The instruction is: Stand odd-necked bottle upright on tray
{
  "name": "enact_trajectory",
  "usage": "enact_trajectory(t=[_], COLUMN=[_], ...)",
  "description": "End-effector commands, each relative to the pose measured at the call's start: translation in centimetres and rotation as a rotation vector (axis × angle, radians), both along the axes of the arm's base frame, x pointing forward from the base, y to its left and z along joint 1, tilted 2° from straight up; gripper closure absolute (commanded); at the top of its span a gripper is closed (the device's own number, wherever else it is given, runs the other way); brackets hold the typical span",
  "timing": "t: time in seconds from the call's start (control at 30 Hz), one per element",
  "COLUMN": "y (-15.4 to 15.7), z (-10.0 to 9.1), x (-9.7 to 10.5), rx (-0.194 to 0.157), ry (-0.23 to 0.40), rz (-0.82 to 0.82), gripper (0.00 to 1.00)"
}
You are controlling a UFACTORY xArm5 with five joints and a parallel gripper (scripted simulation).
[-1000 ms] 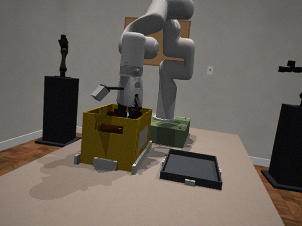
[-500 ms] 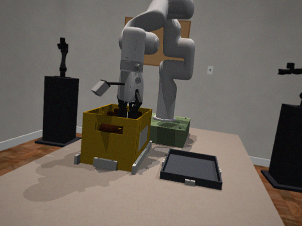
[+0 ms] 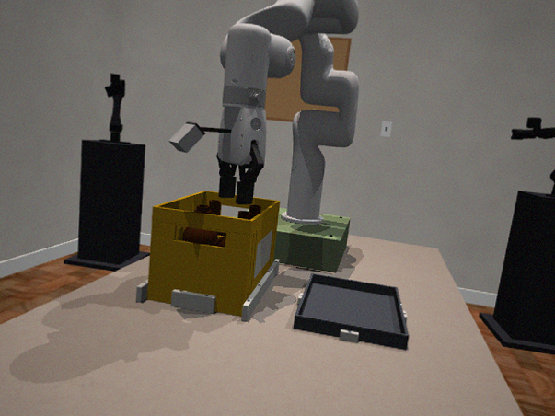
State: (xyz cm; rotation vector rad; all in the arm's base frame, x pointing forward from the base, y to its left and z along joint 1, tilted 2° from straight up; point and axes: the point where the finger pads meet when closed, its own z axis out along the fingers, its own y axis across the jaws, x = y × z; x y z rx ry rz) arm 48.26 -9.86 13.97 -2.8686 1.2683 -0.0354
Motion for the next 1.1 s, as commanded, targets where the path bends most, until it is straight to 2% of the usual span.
enact_trajectory(t=[0.0,0.23,0.53,0.57,1.07], y=[0.0,0.0,0.0,0.0,0.0], z=[1.4,2.6,2.9,2.9,2.9], x=[0.1,0.1,0.1,0.1,0.1], rx=[-0.001,-0.001,-0.001,-0.001,-0.001], ry=[-0.005,-0.005,-0.005,-0.005,-0.005], rz=[0.000,0.000,0.000,0.000,0.000], gripper=[0.35,0.35,0.35,1.00,1.00])
